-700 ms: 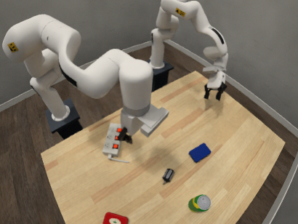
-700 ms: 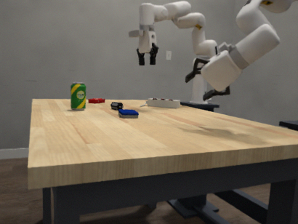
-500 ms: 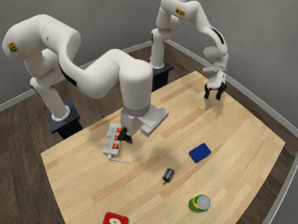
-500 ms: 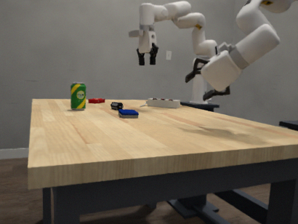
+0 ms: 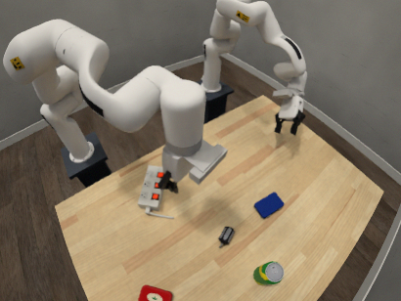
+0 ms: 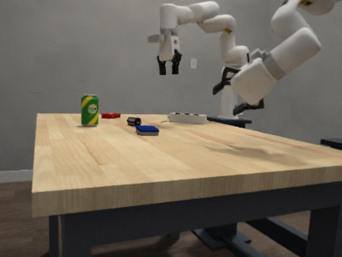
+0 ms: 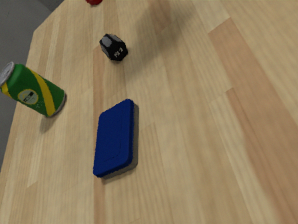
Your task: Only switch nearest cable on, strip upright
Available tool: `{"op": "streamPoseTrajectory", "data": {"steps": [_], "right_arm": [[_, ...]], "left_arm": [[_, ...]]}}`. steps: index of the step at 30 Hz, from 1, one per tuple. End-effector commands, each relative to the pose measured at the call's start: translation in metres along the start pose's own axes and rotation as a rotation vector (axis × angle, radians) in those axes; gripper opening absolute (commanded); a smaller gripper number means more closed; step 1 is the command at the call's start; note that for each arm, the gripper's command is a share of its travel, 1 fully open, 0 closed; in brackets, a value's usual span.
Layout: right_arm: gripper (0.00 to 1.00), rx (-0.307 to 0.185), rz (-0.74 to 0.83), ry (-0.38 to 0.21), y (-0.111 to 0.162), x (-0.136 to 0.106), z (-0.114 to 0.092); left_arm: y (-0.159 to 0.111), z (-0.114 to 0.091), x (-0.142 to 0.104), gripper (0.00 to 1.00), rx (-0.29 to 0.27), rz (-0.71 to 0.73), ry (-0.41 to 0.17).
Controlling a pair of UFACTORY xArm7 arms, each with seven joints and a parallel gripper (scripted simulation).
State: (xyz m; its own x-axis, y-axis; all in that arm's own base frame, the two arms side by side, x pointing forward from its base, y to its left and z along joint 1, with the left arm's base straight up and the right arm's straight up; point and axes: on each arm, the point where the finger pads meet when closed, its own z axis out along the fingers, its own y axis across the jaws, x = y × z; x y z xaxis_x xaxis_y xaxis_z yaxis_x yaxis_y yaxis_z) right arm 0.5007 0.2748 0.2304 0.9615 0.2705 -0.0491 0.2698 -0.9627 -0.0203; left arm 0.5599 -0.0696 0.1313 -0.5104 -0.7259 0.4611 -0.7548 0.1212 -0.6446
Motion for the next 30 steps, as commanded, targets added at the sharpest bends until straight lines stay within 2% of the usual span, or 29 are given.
{"op": "streamPoseTrajectory", "data": {"steps": [1,11,13,15,22,28,30], "right_arm": [[1.0,0.001,0.017,0.007,-0.001,0.0,-0.004],[1.0,0.001,0.238,0.013,-0.009,-0.015,-0.009],[1.0,0.001,0.238,0.013,-0.009,-0.015,-0.009],[1.0,0.001,0.315,0.015,-0.012,-0.021,-0.01],[1.0,0.001,0.45,0.019,-0.017,-0.03,-0.013],[1.0,0.002,0.571,0.023,-0.021,-0.039,-0.015],[1.0,0.002,0.571,0.023,-0.021,-0.039,-0.015]], "left_arm": [[-0.002,-0.001,0.0,1.0,0.003,0.006,-0.001],[-0.002,-0.012,-0.007,1.0,0.003,0.061,-0.01],[-0.002,-0.012,-0.007,1.0,0.003,0.061,-0.01],[-0.002,-0.016,-0.01,1.0,0.002,0.085,-0.014],[0.001,-0.04,-0.026,1.0,-0.004,0.21,-0.036],[0.006,-0.072,-0.045,1.0,-0.017,0.37,-0.065],[0.006,-0.072,-0.045,1.0,-0.017,0.37,-0.065]]}}
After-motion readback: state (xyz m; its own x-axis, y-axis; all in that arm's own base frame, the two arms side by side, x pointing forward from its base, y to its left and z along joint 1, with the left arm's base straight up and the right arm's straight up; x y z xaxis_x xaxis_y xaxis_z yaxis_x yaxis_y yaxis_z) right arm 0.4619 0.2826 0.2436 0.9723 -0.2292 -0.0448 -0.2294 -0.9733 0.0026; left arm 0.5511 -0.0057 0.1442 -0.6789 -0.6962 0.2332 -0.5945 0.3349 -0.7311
